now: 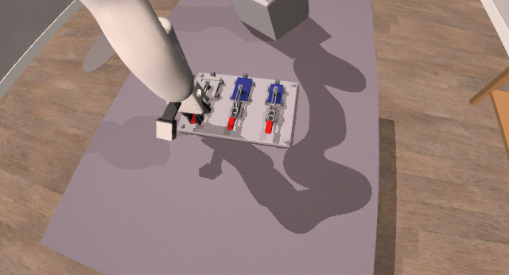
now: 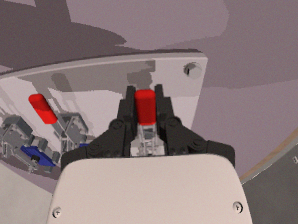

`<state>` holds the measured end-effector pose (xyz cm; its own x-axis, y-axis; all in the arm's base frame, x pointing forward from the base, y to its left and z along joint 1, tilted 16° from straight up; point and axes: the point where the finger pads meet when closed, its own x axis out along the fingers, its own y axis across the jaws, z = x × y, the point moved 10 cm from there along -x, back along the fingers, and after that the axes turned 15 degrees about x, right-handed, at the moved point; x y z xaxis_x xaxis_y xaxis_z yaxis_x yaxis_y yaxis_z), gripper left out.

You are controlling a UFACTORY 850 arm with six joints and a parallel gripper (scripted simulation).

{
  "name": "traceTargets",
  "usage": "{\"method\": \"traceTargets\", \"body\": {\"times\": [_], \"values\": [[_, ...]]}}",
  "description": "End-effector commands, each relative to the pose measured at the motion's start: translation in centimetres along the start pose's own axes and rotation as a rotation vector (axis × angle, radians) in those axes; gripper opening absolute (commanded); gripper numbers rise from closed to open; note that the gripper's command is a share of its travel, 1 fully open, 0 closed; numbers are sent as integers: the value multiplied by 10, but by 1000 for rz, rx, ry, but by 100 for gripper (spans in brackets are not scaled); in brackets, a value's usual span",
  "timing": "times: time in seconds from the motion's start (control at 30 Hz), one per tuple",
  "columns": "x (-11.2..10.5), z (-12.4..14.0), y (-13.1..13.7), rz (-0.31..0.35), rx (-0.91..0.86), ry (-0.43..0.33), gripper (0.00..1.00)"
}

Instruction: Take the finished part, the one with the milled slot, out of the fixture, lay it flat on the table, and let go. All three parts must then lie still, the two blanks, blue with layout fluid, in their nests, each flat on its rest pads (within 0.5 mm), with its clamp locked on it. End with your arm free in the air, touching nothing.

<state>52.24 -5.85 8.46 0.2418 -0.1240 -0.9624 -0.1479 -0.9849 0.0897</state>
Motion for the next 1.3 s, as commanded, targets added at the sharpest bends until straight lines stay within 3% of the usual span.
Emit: {"method": "traceTargets", "body": {"times": [0.0, 1.27], "values": [[-1, 0, 0, 0, 0, 1, 0], [-23, 15, 4, 0, 0, 1, 0]]}}
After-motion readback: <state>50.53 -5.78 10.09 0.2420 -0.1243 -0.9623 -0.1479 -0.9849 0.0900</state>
